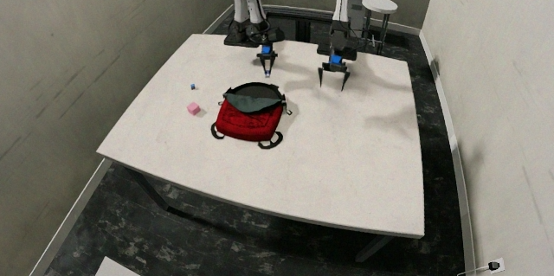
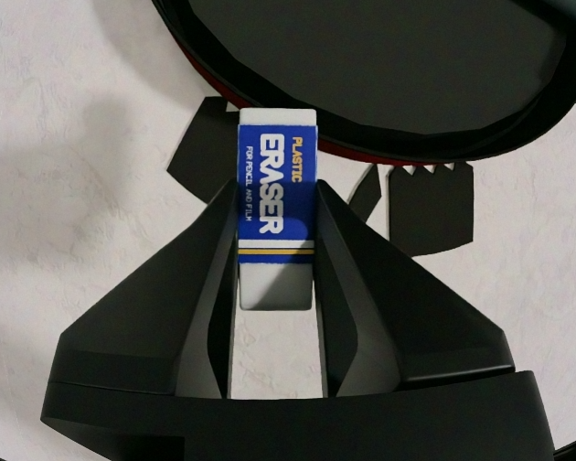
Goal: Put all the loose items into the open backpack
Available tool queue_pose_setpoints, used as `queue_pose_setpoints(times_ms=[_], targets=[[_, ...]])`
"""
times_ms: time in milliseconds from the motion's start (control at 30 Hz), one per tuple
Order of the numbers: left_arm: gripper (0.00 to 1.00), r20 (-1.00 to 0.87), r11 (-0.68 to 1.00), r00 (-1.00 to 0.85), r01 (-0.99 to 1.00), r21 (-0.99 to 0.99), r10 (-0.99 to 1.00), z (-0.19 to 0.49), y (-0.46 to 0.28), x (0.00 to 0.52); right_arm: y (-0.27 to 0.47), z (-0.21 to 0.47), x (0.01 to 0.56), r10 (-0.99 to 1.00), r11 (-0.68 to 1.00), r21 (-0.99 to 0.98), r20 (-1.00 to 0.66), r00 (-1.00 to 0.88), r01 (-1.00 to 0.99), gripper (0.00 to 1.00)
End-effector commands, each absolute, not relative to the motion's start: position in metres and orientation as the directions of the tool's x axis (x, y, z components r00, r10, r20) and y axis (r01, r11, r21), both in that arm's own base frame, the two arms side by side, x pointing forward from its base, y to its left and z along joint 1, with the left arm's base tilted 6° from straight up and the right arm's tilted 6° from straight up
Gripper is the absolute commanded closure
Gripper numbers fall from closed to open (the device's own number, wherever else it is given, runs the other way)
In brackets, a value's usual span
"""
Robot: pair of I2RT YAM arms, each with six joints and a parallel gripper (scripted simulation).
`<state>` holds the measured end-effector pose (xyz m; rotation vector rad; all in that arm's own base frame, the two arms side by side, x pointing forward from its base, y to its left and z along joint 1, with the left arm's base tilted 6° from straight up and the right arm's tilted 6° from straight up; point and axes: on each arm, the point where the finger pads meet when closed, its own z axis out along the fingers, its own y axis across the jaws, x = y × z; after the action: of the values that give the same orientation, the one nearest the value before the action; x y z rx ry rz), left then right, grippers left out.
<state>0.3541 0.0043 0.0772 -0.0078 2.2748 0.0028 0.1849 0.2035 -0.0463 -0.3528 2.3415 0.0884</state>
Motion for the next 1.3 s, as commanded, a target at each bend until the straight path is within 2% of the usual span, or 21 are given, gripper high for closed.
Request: queue_pose_setpoints(times_ms=[0, 1267], targets=[[0.10, -0.773, 1.000, -0.634, 0.001, 0.000, 0.001, 0.083, 0.002, 0.357, 0.220, -0.032, 0.192, -0.183, 0.960, 0.012, -0.730, -0.658, -0.280, 0.84], [0.10, -0.773, 1.000, -0.634, 0.001, 0.000, 0.001, 0.083, 0.002, 0.357, 0.208, -0.037, 0.189, -0.194, 0.961, -0.003, -0.720, -0.666, -0.276, 0.84]])
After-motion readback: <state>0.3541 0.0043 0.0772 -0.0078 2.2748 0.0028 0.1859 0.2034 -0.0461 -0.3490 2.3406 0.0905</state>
